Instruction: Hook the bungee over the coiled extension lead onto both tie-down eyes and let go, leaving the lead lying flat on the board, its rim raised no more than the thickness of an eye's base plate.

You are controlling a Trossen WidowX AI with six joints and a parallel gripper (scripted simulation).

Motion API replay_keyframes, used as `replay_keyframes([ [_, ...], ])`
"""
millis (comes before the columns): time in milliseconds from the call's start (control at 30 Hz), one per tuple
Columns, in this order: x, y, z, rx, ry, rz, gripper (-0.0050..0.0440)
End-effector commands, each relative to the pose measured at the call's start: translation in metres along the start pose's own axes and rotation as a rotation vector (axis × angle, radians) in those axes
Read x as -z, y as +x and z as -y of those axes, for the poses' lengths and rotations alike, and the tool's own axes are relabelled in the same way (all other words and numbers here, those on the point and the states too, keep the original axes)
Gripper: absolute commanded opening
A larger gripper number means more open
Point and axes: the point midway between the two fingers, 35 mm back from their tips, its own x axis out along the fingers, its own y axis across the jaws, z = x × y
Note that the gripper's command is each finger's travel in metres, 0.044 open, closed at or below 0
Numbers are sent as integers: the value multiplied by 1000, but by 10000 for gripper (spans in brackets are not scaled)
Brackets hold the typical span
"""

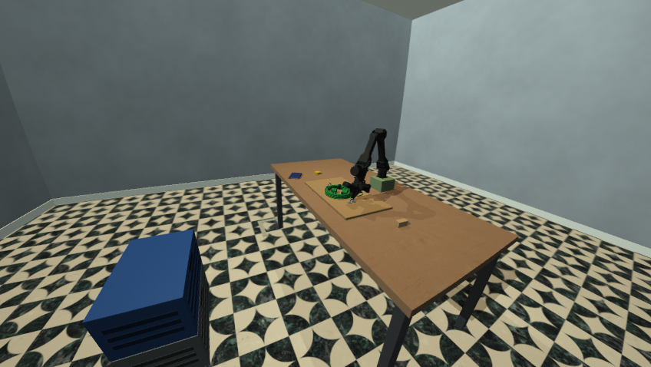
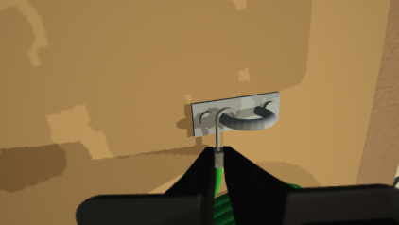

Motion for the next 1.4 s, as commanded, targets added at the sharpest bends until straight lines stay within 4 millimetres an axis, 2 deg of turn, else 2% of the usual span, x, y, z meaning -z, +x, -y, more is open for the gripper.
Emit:
replay_keyframes([
  [0, -2, -7, 7, 22, 3, 10, -50],
  [33, -2, -7, 7, 22, 3, 10, 24],
  [200, -2, -7, 7, 22, 3, 10, 144],
  [467, -2, -7, 7, 22, 3, 10, 150],
  [867, -3, -8, 7, 18, 1, 11, 437],
  [1267, -3, -11, 9, 15, -1, 10, 440],
  [1367, -4, -19, 14, 27, -1, 16, 440],
])
